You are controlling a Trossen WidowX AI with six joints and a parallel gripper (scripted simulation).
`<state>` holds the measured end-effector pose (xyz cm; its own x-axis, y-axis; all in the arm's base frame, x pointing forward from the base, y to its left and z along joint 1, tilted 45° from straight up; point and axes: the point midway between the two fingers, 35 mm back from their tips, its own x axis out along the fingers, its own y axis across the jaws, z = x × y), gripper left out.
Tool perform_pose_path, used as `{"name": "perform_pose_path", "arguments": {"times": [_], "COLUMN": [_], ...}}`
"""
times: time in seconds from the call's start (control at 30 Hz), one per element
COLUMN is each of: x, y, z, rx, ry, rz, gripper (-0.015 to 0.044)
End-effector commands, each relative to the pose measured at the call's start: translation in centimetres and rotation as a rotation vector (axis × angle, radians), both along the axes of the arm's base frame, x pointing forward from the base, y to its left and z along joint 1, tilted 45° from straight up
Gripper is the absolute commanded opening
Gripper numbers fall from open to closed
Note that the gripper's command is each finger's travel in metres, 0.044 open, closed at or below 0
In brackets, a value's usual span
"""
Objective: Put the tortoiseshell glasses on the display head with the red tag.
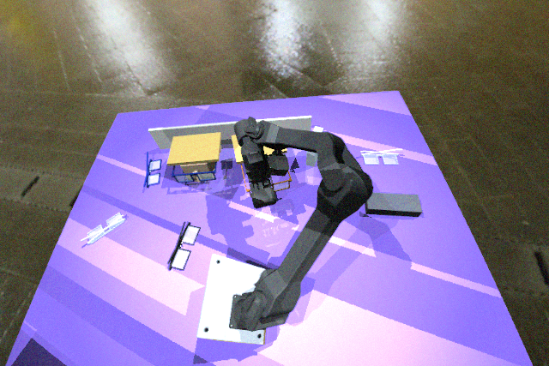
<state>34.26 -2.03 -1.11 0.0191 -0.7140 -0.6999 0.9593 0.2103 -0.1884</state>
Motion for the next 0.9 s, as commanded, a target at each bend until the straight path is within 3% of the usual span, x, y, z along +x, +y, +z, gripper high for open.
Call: {"name": "perform_pose_path", "arguments": {"times": [0.0,0.87], "x": [0.6,4.5], "y": [0.0,0.9], "z": [0.0,-0.7], "rx": [-0.006,-0.005], "ry": [-0.001,-0.003], "rz": [0.003,0.003], "gripper": [0.0000,0.0000]}}
